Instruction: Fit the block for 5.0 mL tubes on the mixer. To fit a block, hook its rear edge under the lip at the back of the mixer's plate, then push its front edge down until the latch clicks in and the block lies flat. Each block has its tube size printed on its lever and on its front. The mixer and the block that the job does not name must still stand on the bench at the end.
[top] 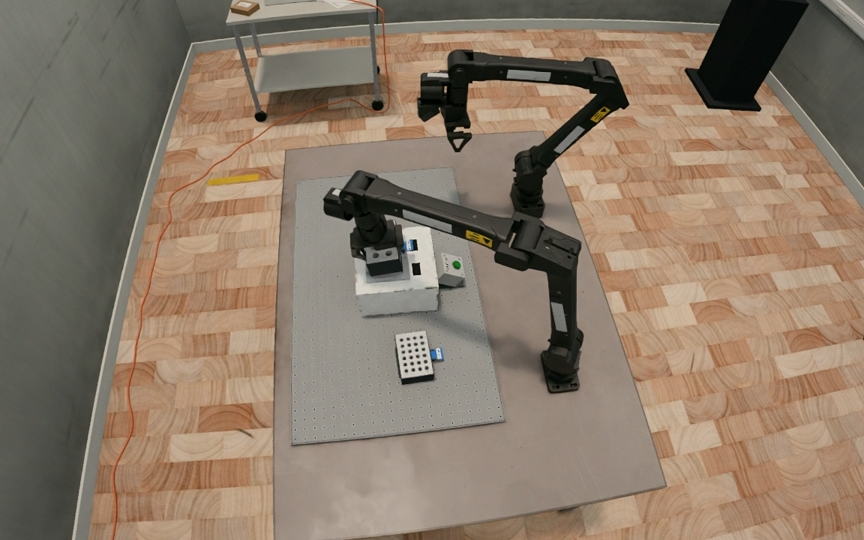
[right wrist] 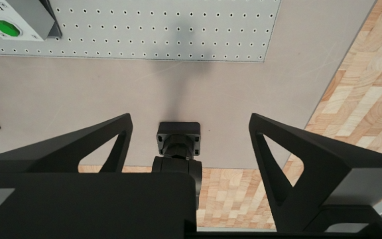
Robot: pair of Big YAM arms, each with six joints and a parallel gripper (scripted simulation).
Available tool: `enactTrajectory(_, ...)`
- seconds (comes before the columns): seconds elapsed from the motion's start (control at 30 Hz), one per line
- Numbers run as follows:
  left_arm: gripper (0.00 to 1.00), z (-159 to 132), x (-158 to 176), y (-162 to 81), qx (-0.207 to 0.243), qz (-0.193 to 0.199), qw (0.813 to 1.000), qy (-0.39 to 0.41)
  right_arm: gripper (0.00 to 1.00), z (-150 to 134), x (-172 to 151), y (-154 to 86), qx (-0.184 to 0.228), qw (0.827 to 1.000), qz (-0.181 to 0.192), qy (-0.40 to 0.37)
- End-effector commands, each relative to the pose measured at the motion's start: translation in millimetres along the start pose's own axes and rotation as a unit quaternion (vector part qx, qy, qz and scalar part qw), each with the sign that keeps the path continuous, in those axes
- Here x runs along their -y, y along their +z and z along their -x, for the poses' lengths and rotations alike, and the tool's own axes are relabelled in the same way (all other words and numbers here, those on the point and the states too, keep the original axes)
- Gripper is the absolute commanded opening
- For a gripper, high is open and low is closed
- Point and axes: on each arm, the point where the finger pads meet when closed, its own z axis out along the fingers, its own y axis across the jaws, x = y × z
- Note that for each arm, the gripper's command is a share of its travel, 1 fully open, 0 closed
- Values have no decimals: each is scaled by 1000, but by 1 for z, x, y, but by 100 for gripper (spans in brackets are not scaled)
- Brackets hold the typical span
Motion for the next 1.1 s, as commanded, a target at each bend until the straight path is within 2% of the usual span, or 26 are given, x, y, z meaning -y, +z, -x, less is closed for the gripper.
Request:
enactTrajectory(0.0,0,-5,3,-21,16,13,1000,1,100,15,2,-17,26,1000,-3,3)
enactTrajectory(0.1,0,-6,4,-18,14,9,1000,1,100,16,2,-18,28,1000,-3,3)
enactTrajectory(0.27,0,-1,-3,-25,25,27,999,3,100,17,2,-20,30,1000,-3,3)
enactTrajectory(0.47,0,-1,-3,-31,25,27,999,3,100,17,2,-20,31,1000,-3,3)
enactTrajectory(0.77,0,3,-9,-36,32,41,999,4,100,9,1,-6,12,1000,-1,4)
enactTrajectory(1.07,0,2,-5,-41,29,35,999,3,100,4,1,1,2,1000,1,4)
